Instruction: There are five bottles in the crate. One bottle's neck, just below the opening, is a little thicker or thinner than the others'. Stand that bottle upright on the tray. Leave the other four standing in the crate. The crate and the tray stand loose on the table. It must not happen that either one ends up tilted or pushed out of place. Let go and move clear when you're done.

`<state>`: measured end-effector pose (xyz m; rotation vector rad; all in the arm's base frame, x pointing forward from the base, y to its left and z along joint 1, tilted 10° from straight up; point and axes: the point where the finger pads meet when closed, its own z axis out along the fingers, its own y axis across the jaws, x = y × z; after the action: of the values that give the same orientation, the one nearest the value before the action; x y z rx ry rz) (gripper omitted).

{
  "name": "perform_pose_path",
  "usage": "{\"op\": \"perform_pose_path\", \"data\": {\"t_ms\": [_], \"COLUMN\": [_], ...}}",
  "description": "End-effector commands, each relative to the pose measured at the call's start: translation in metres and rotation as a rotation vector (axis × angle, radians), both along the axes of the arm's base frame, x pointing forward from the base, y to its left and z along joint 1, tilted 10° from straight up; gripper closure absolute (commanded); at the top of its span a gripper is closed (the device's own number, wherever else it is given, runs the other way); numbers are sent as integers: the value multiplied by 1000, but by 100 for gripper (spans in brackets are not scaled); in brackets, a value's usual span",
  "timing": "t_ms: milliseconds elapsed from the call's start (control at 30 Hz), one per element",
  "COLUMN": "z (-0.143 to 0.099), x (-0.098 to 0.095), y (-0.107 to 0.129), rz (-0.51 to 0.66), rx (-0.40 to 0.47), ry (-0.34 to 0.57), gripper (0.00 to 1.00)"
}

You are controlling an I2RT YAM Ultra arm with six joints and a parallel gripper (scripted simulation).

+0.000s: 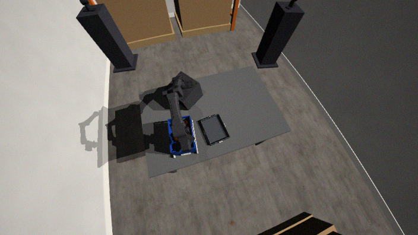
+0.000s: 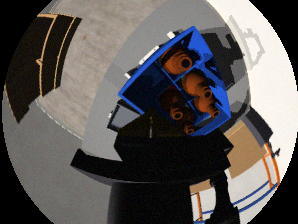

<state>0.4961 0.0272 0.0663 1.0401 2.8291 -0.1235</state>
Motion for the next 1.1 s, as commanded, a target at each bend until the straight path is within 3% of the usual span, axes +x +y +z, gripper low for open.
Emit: {"op": "perform_pose_path", "data": {"t_ms": [0,100,133,367,1067], "z": [19,19,31,31,31], "x": [5,5,14,13,13], "y": [-2,-2,-12,-1,-2], "rz": [-9,-9,-23,-3,-5], "rx": [-3,-3,-1,3,3], "ry": [-56,-56,-98,-95,-95], "gripper": [100,100,39,39,39]}}
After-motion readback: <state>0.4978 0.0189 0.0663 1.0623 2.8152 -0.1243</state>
